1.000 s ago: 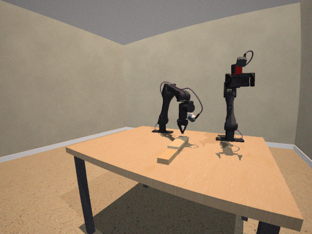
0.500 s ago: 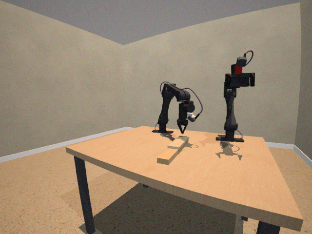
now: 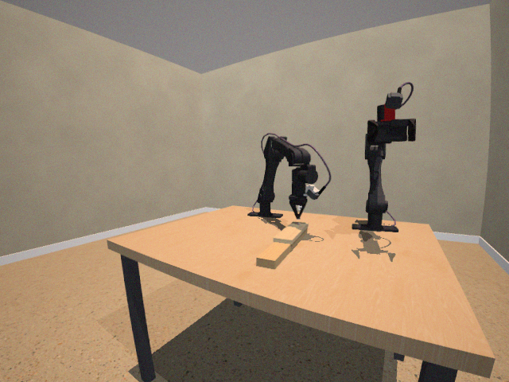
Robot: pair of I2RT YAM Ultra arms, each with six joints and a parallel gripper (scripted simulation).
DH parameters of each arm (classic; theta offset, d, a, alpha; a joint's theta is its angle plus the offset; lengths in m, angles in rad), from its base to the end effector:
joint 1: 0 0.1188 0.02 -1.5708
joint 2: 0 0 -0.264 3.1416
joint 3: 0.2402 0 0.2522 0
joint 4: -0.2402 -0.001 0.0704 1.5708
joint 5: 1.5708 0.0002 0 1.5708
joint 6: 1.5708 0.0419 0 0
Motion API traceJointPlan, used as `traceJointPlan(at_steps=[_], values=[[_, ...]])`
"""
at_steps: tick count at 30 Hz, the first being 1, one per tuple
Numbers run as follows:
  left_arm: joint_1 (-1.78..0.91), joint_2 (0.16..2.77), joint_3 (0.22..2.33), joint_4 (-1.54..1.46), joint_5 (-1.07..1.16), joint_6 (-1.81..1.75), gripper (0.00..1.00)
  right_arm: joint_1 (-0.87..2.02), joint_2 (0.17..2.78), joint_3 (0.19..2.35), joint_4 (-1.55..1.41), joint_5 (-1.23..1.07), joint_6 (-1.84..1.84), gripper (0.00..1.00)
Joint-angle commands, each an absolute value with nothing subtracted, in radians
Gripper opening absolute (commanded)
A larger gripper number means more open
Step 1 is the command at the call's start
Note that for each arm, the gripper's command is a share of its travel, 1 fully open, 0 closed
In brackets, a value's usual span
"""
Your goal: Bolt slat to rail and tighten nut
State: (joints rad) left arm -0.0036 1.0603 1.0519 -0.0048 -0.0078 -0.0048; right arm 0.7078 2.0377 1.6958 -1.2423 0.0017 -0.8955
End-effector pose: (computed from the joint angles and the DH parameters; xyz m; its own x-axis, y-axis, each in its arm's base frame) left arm 0.2488 0.0004 0.4054 -0.0132 -0.0047 -0.9999 -0.0043 1.0000 -0.0047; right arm 0.2942 0.2530 0.2167 0.0325 -0.9994 0.0097 -0.9994 -0.0324 0.0094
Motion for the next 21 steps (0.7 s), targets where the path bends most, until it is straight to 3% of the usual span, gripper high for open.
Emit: traceJointPlan(at_steps=[1,21], values=[[0.000,1.045,1.053,0.005,0.000,0.000,1.00,0.710,2.027,1.681,-1.212,0.000,-0.894,0.12],[0.000,1.045,1.053,0.005,0.000,0.000,1.00,0.710,2.033,1.647,-1.172,0.000,-0.894,0.12]])
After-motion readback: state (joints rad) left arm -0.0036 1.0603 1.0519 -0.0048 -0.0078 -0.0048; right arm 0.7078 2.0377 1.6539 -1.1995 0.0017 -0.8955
